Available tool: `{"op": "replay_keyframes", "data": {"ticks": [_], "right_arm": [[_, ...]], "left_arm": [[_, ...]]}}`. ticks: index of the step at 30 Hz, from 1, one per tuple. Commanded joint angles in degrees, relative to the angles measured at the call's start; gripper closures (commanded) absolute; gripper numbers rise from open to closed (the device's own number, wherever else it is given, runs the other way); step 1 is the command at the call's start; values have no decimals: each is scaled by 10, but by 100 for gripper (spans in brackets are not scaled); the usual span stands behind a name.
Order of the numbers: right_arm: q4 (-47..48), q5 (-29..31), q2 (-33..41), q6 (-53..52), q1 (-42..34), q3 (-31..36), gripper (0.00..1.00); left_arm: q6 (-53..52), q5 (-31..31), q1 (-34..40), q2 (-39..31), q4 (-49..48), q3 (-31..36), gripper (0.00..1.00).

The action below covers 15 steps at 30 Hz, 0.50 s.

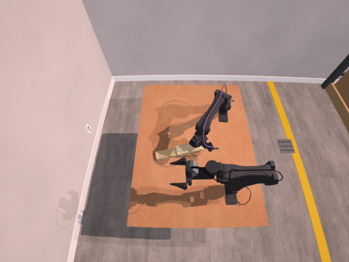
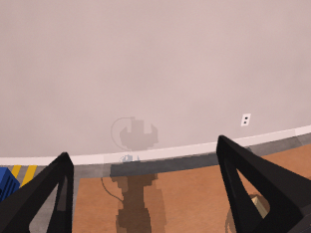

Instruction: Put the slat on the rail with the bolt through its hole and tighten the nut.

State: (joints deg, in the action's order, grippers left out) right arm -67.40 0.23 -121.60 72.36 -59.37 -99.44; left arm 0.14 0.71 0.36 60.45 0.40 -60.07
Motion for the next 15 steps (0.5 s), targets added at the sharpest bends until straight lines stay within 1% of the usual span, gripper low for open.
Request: {"op": "replay_keyframes", "data": {"ticks": [1, 4, 15], "right_arm": [[3, -8, 4, -62, -4, 4, 88], [3, -8, 4, -73, -4, 4, 88], [3, -8, 4, -199, -4, 4, 88]], "left_arm": [[-1, -7, -3, -6, -7, -2, 0], [-1, -7, -3, -6, -7, -2, 0], [-1, -7, -3, -6, -7, -2, 0]]}}
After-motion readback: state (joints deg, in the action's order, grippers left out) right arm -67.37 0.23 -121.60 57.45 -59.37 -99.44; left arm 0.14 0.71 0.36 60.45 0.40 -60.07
